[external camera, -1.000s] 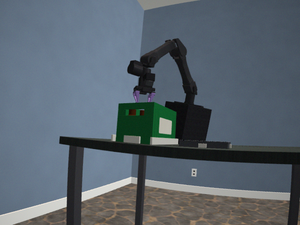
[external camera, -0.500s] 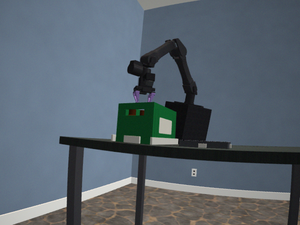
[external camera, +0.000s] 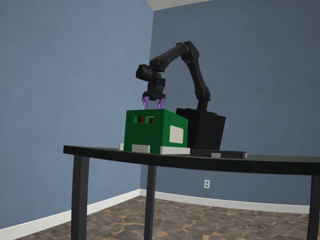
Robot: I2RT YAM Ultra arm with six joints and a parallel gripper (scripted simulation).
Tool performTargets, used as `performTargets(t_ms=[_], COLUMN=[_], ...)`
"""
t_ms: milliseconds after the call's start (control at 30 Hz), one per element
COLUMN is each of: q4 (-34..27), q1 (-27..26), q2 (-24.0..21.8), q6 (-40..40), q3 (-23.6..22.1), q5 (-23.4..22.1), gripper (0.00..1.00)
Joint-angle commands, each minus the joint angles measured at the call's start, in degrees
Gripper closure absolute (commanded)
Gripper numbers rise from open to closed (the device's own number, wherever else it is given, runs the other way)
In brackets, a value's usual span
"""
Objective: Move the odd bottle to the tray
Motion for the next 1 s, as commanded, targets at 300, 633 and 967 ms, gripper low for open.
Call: performTargets(t_ms=[300, 633, 967], q4=[0.5, 0.5, 0.5], q1=[-0.4, -0.4, -0.4], q2=[0.3, 0.3, 0.3], q6=[0.1, 0.1, 0.1], q3=[1.6, 1.6, 1.6], q5=[-0.8, -0.8, -0.8], gripper=[0.39, 0.39, 0.39])
